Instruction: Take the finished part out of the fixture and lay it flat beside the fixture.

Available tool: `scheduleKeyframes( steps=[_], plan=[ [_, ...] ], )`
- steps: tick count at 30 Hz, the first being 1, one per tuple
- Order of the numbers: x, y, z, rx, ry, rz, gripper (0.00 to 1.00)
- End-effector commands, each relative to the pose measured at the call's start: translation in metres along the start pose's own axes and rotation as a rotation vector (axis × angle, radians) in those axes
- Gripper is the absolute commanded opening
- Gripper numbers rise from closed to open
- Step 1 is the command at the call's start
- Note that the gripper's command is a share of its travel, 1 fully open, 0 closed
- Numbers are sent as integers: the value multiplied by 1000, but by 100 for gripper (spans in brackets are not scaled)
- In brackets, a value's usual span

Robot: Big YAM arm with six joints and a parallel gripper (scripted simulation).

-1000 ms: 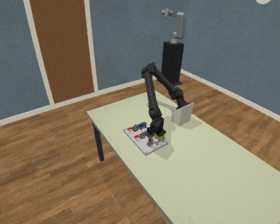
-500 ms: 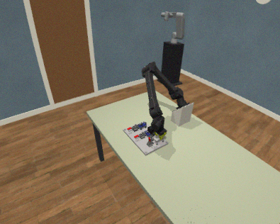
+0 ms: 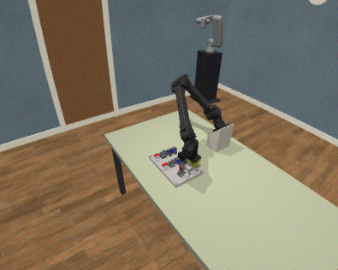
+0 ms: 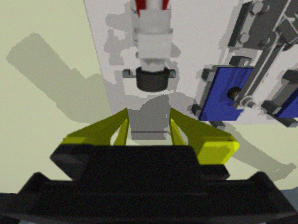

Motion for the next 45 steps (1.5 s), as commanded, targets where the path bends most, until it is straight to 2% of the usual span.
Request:
scheduleKeyframes(
  steps=[1, 10, 25, 27, 28, 45],
  plan=[
    [-14, 2, -21, -16, -47, 21, 0],
    [-12, 2, -26, -15, -44, 21, 0],
    [-10, 2, -56, -21, -53, 28, 0],
    [-10, 2, -56, -21, -53, 28, 0],
    [-9, -3, -51, -18, -36, 37, 0],
    [-12, 1, -61, -28, -63, 37, 0]
  ],
)
Point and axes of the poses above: the point where the finger pads meet when closed, its own z axis out along the fingers, its own y axis across the jaws, x = y × z, the point moved 8 cm from there along -z, back along the fingers, and after that the axes turned 3 degrees about -z, right-handed, at the moved point
